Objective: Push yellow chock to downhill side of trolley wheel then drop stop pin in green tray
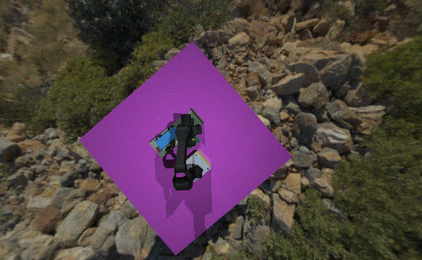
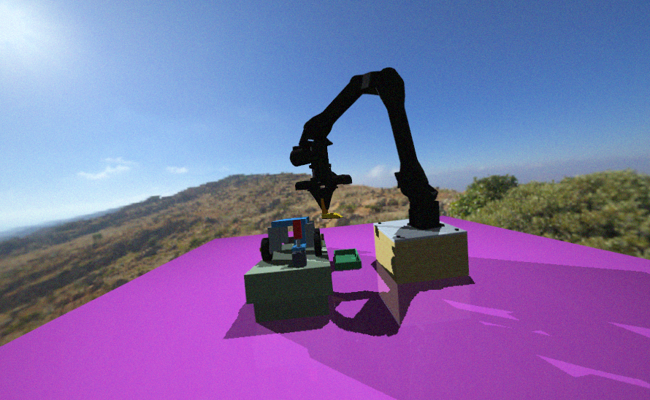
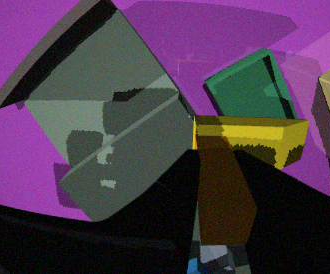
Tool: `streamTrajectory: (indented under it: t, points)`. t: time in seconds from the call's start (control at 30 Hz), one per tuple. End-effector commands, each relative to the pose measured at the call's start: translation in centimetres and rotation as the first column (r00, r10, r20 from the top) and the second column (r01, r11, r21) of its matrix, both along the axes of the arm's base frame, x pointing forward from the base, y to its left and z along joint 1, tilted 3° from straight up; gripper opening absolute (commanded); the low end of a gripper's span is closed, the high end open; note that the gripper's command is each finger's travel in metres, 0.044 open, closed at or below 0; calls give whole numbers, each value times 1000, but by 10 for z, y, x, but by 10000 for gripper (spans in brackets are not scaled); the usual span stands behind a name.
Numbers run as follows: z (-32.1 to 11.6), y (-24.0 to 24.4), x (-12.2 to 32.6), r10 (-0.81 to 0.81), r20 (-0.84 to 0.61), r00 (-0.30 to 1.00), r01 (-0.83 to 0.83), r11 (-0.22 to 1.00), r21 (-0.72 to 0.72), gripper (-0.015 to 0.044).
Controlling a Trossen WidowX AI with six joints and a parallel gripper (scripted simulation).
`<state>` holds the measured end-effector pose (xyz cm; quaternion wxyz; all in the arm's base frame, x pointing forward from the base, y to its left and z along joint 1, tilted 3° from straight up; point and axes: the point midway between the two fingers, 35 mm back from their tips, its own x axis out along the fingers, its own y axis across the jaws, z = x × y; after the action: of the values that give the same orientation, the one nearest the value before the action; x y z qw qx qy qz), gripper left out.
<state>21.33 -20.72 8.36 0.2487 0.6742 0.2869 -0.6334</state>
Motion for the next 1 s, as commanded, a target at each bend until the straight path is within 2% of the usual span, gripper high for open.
streamTrajectory:
  t: [0.0,0.3,0.63,0.97]
  points:
    - [0,0,1,-134,-8,991,134,991,17,0]
    - [0,-1,0,-439,-42,898,440,897,43,0]
    - [0,-2,0,-721,-95,686,727,685,53,0]
    - [-1,-4,6,-775,-107,623,782,621,53,0]
